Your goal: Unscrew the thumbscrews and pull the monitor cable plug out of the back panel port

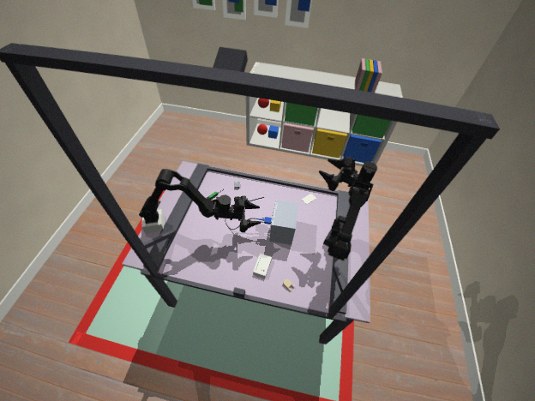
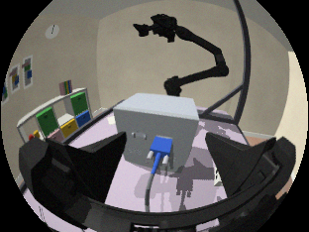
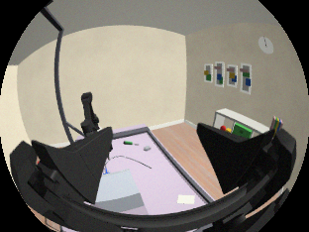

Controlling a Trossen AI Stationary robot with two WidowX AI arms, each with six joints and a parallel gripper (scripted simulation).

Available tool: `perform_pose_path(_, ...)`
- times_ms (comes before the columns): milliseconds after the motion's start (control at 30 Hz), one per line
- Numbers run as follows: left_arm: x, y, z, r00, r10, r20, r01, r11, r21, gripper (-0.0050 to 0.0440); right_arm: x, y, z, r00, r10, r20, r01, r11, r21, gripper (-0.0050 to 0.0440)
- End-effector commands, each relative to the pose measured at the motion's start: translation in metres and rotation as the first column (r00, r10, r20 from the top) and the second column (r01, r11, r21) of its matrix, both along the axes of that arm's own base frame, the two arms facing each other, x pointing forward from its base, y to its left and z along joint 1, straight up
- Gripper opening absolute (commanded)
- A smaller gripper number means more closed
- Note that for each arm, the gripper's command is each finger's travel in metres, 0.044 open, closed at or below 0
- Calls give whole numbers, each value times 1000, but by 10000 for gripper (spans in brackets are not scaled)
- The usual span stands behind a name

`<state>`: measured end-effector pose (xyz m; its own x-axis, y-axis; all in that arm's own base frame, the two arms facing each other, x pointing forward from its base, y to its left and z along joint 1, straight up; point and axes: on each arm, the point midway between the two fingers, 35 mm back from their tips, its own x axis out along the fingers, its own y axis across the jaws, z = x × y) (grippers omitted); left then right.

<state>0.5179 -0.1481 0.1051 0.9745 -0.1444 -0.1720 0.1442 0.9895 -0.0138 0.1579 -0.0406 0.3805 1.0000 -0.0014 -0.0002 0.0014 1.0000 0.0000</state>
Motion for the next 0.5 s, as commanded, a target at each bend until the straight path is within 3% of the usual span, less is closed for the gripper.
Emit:
perform_pose_path(0, -8, 11, 30, 984, -171, 42, 171, 985, 4, 440, 0, 1, 3, 1000, 1, 1, -1, 1000, -6, 440)
perform_pose_path(333, -13, 17, 36, 971, -235, 53, 235, 972, 11, 440, 0, 1, 3, 1000, 1, 1, -1, 1000, -6, 440)
perform_pose_path(467, -10, 16, -4, 971, -235, 52, 235, 972, 11, 440, 0, 1, 3, 1000, 1, 1, -1, 1000, -6, 440)
